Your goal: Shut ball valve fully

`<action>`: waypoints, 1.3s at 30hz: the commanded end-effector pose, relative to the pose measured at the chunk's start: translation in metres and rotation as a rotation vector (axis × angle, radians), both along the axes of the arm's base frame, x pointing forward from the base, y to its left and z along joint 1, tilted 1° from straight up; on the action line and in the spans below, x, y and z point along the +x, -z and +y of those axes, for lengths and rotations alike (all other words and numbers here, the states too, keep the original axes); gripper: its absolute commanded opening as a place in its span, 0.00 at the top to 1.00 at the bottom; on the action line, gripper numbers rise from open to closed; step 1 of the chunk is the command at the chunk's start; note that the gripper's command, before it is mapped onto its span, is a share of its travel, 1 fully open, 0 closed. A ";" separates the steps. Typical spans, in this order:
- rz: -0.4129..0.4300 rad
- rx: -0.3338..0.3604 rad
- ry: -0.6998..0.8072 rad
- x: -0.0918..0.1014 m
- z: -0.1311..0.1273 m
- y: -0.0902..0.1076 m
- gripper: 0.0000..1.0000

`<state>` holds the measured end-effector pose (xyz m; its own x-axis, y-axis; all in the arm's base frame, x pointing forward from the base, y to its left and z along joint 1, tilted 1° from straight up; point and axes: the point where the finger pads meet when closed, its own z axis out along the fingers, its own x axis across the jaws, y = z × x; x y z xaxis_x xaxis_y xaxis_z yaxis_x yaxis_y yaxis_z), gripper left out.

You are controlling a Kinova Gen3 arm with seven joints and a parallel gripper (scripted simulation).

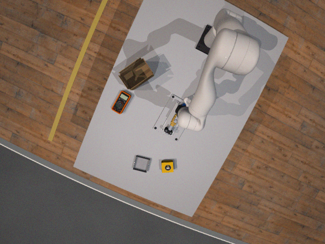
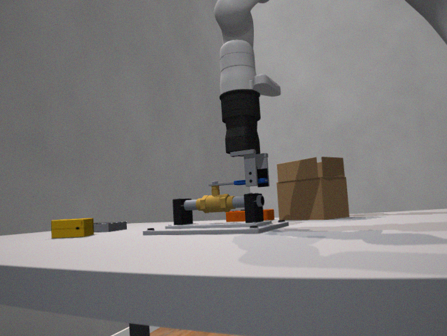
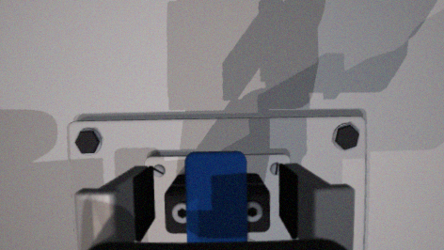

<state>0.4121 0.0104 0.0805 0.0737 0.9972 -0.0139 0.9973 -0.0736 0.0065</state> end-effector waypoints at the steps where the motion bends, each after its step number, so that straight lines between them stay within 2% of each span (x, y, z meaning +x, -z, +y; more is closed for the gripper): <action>1: -0.002 0.000 0.000 0.001 0.000 -0.001 0.00; 11: -0.002 0.000 0.000 0.001 0.000 -0.001 0.00; 12: -0.002 0.000 0.000 0.001 0.000 -0.001 1.00; 39: -0.002 0.000 0.000 0.001 0.000 -0.001 1.00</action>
<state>0.4121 0.0104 0.0805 0.0737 0.9972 -0.0139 0.9973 -0.0736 0.0065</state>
